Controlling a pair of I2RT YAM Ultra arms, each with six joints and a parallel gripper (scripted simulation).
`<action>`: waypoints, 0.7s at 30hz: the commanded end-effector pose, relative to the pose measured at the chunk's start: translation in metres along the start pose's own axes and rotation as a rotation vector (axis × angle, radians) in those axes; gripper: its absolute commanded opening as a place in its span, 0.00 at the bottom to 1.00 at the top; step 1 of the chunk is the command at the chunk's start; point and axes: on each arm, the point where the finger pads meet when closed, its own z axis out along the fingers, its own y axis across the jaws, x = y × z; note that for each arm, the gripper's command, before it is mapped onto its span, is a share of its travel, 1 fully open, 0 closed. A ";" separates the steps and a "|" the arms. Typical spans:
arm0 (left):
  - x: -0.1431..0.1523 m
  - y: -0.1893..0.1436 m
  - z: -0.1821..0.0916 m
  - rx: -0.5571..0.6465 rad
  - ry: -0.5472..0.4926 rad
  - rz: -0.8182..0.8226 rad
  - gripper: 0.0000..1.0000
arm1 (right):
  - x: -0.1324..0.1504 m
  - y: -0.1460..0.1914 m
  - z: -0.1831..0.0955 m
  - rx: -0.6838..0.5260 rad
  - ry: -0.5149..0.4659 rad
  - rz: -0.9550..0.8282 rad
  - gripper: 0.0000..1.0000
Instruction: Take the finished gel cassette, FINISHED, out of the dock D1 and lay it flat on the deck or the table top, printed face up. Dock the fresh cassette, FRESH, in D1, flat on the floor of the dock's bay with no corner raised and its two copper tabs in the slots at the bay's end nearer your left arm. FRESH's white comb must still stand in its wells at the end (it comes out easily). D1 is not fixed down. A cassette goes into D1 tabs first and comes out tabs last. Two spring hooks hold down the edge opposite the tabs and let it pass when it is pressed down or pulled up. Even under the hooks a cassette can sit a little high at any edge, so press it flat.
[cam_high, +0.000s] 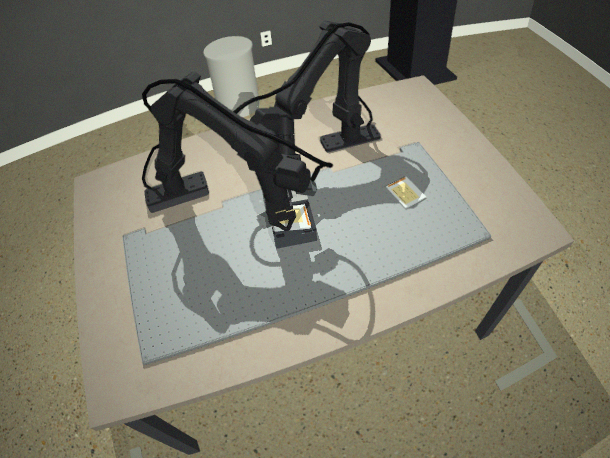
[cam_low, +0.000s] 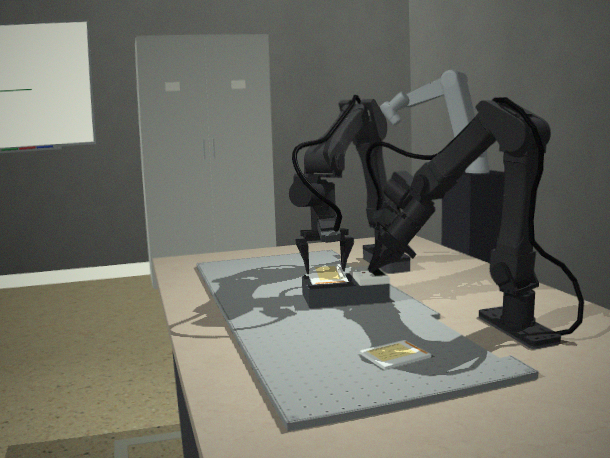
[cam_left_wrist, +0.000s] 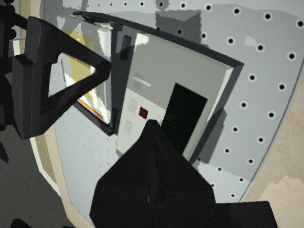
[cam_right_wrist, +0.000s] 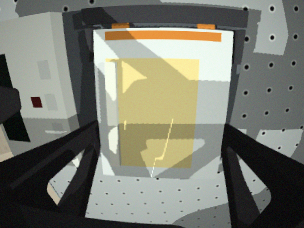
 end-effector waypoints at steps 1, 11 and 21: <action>0.037 -0.058 0.012 0.208 0.099 0.093 0.00 | -0.013 0.001 0.001 0.004 -0.036 -0.010 0.00; 0.037 -0.058 0.012 0.208 0.099 0.093 0.00 | -0.015 0.001 0.002 0.004 -0.036 -0.010 0.00; 0.037 -0.058 0.012 0.208 0.099 0.093 0.00 | -0.016 0.001 0.002 0.004 -0.036 -0.010 0.00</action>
